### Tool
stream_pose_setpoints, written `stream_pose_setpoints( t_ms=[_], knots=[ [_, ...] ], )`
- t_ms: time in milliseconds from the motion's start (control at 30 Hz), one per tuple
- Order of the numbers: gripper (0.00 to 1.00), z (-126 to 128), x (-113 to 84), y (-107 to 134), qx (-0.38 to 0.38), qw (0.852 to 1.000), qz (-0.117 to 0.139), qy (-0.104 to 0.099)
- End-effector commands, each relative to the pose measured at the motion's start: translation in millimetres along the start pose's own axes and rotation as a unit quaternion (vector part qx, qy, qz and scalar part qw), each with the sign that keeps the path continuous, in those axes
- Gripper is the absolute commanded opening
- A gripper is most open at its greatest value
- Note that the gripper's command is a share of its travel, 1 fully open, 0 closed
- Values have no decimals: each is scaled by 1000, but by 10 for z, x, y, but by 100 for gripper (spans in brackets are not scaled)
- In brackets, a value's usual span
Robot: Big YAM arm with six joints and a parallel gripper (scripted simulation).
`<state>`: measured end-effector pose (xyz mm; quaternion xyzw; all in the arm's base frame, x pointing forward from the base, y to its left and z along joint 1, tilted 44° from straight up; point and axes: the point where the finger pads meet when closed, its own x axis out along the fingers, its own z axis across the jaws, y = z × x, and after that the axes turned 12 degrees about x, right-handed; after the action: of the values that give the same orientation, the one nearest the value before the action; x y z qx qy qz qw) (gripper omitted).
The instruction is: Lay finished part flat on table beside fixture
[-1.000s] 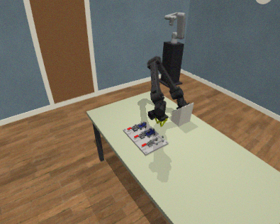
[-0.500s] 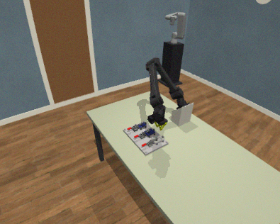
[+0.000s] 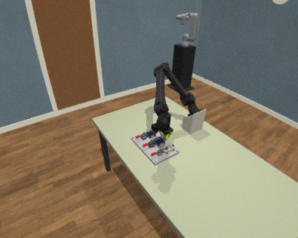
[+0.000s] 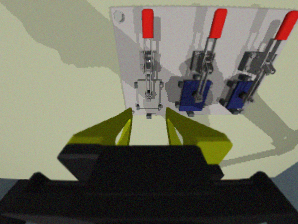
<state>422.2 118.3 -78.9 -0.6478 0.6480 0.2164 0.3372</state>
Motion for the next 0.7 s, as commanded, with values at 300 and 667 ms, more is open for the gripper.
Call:
stream_pose_setpoints(
  t_ms=[300,667],
  knots=[
    [45,172,64,-854,1,1000,5,0],
    [45,212,73,-1055,1,1000,5,0]
  ],
)
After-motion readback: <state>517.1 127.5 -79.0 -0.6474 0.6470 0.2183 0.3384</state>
